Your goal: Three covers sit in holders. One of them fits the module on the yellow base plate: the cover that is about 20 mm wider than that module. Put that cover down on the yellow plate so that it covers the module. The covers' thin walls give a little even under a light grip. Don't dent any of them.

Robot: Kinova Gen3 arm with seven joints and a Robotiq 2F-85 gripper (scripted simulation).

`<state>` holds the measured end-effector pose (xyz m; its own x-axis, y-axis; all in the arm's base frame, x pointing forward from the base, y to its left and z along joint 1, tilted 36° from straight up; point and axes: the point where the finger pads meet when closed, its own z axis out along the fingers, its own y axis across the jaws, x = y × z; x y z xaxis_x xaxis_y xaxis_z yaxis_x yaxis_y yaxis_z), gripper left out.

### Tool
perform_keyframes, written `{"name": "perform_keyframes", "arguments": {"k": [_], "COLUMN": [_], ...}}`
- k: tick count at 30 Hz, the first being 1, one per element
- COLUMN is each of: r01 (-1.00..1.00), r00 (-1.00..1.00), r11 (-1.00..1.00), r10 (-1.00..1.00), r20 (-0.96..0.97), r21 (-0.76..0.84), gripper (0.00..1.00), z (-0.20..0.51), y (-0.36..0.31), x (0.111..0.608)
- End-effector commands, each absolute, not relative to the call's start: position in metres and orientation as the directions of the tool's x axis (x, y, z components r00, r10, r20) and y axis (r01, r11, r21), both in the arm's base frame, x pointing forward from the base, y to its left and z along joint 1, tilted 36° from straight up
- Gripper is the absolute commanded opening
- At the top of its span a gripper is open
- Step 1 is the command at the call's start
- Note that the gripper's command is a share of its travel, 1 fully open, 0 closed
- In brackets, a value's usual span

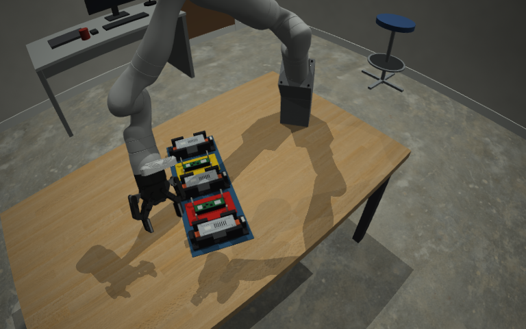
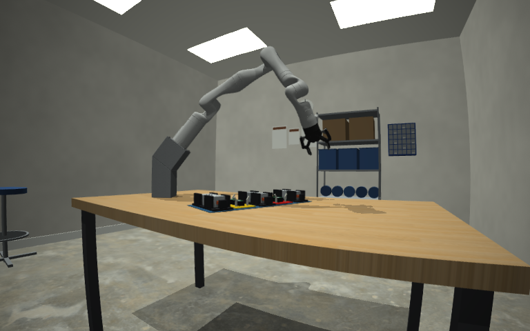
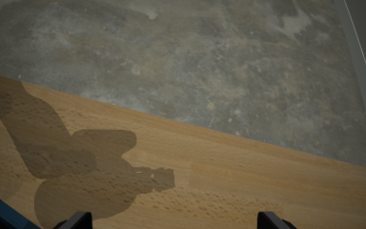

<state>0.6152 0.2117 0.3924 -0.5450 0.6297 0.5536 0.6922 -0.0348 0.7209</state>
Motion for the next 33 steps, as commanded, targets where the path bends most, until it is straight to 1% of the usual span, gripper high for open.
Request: {"name": "perform_keyframes", "arguments": {"k": [1, 5, 13, 22, 29, 33], "r01": [0.668, 0.643, 0.643, 0.573, 0.573, 0.546], "r00": [-0.579, -0.617, -0.618, -0.695, -0.695, -0.722], "r11": [0.026, 0.101, 0.109, 0.277, 0.277, 0.34], "r10": [0.645, 0.657, 0.659, 0.662, 0.662, 0.655], "r20": [0.498, 0.434, 0.429, 0.28, 0.28, 0.224], "r21": [0.743, 0.759, 0.759, 0.771, 0.771, 0.766], "gripper": [1.0, 1.0, 1.0, 1.0, 1.0, 1.0], "z": [0.386, 0.374, 0.372, 0.346, 0.346, 0.336], "y": [0.197, 0.183, 0.183, 0.151, 0.151, 0.141], "x": [0.601, 0.585, 0.584, 0.548, 0.548, 0.534]}}
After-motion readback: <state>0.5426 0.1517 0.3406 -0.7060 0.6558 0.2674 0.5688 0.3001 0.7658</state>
